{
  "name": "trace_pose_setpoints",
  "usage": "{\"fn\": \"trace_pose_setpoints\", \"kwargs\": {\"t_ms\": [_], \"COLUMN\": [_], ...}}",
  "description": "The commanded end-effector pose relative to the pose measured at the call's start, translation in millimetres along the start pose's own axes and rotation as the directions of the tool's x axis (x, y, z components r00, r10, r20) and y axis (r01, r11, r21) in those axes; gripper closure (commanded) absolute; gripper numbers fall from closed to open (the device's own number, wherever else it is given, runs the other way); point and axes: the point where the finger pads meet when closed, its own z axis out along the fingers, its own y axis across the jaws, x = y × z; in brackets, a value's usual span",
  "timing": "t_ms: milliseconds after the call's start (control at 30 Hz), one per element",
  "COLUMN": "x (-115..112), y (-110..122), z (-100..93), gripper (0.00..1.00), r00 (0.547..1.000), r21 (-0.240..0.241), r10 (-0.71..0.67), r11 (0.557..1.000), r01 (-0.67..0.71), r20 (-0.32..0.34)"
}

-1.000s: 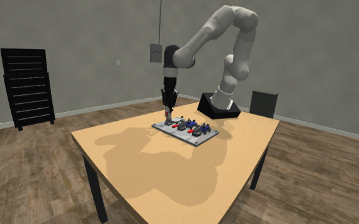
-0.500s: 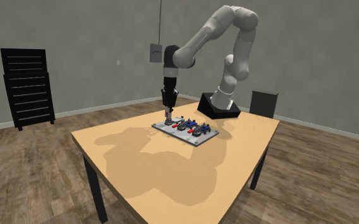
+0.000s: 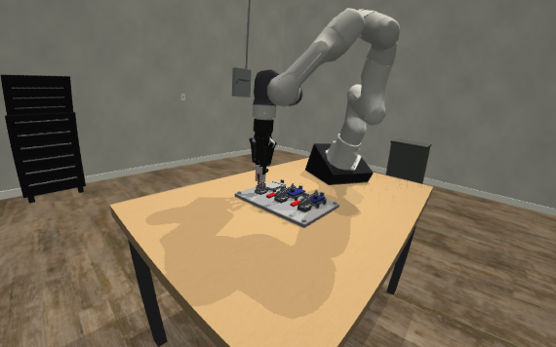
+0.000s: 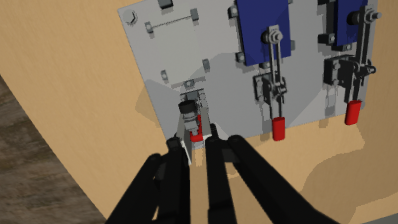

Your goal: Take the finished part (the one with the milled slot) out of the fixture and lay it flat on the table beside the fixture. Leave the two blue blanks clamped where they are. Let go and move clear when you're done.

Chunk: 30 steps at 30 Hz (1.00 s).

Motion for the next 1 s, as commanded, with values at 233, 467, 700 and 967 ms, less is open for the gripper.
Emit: {"fn": "trace_pose_setpoints", "kwargs": {"t_ms": [233,467,700,967], "x": [10.8,10.8,10.8,10.8], "y": [0.0,0.0,0.0,0.0], "z": [3.7,3.7,3.7,3.7], "gripper": [0.72,0.72,0.72,0.72], "r00": [1.0,1.0,1.0,1.0], "r21": [-0.008,-0.008,-0.008,-0.008], "r10": [-0.001,-0.001,-0.001,-0.001], "r11": [1.0,1.0,1.0,1.0], "r01": [0.001,0.001,0.001,0.001], "r20": [-0.016,-0.016,-0.016,-0.016]}}
